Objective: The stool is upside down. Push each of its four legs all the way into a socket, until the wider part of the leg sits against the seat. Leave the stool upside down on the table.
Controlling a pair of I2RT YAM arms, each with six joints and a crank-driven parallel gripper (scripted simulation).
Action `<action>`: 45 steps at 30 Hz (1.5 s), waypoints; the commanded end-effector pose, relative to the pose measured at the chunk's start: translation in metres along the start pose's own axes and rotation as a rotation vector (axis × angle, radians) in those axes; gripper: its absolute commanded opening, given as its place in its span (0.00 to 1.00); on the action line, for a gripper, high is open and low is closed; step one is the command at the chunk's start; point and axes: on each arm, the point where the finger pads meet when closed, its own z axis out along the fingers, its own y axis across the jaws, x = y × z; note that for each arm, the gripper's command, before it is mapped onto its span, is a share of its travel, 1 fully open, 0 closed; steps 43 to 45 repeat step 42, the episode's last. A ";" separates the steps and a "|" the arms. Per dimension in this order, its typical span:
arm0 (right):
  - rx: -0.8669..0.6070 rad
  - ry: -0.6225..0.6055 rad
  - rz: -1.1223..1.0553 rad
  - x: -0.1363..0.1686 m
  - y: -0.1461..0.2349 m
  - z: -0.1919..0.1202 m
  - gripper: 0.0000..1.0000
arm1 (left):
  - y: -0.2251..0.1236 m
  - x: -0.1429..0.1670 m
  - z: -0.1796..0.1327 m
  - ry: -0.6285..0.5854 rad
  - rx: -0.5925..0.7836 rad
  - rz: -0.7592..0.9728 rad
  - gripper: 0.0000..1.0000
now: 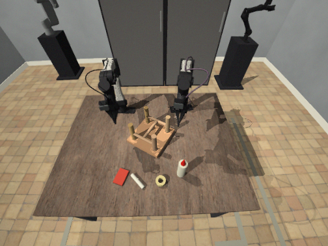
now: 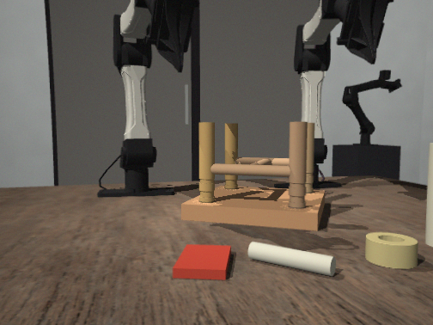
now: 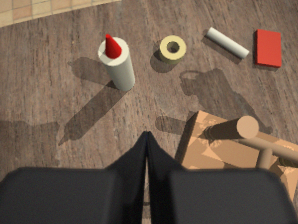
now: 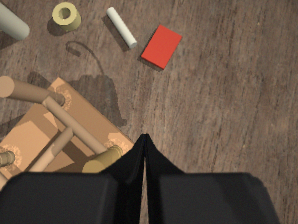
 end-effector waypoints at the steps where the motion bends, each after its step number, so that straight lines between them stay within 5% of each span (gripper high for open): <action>1: 0.024 -0.183 0.022 -0.028 -0.014 -0.004 0.00 | 0.026 -0.024 -0.011 -0.162 -0.048 -0.025 0.00; 22: 0.218 -0.654 0.071 -0.054 -0.089 -0.054 0.00 | 0.129 -0.016 -0.091 -0.546 -0.324 -0.082 0.00; 45: 0.251 -0.620 0.088 -0.038 -0.098 -0.050 0.00 | 0.136 -0.004 -0.098 -0.529 -0.355 -0.097 0.00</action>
